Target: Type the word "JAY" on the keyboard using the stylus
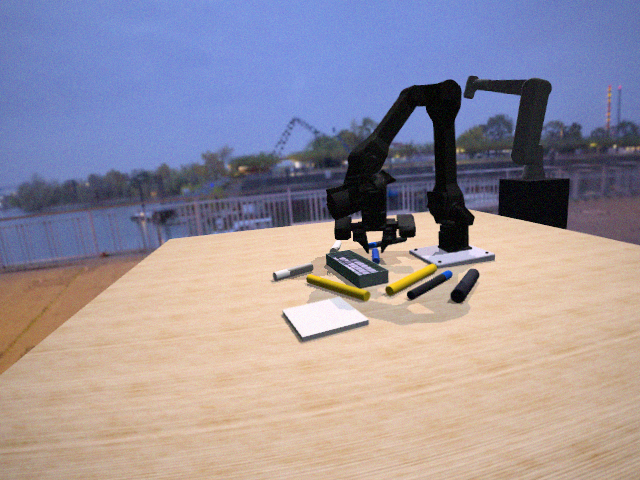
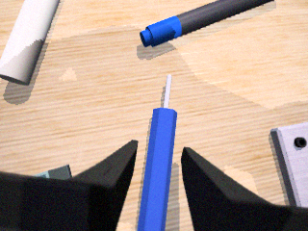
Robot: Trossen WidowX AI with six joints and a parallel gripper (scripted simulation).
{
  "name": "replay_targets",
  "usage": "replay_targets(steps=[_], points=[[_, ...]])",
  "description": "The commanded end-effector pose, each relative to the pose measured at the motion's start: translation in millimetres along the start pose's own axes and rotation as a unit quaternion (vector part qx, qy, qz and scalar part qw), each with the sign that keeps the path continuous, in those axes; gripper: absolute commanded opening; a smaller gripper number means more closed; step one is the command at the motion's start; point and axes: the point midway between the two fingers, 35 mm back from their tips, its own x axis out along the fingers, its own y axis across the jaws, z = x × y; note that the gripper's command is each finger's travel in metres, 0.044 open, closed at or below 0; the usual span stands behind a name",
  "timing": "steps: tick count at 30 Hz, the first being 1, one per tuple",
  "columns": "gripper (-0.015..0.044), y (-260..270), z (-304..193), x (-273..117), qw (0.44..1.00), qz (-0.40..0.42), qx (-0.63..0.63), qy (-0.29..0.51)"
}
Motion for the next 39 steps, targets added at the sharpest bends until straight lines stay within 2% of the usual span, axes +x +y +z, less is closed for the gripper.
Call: replay_targets(steps=[1, 11, 17, 27, 35, 39], points=[[0.0150, -1.0, -1.1, 4.0, 1.000, -0.003, -0.004, -0.004], [0.0150, -1.0, -2.6, 6.5, 1.000, -0.003, -0.004, -0.004], [0.0000, -0.6, -2.3, 4.7, 1.000, -0.001, -0.001, -0.001], [0.0000, -0.3, -1.0, 2.1, 1.000, -0.001, -0.001, -0.001], [0.0000, 0.2, 20.1, -35.1, 1.000, -0.002, -0.001, -0.001], [0.0000, -0.2, 22.5, -38.9, 1.000, -0.002, -0.001, -0.001]])
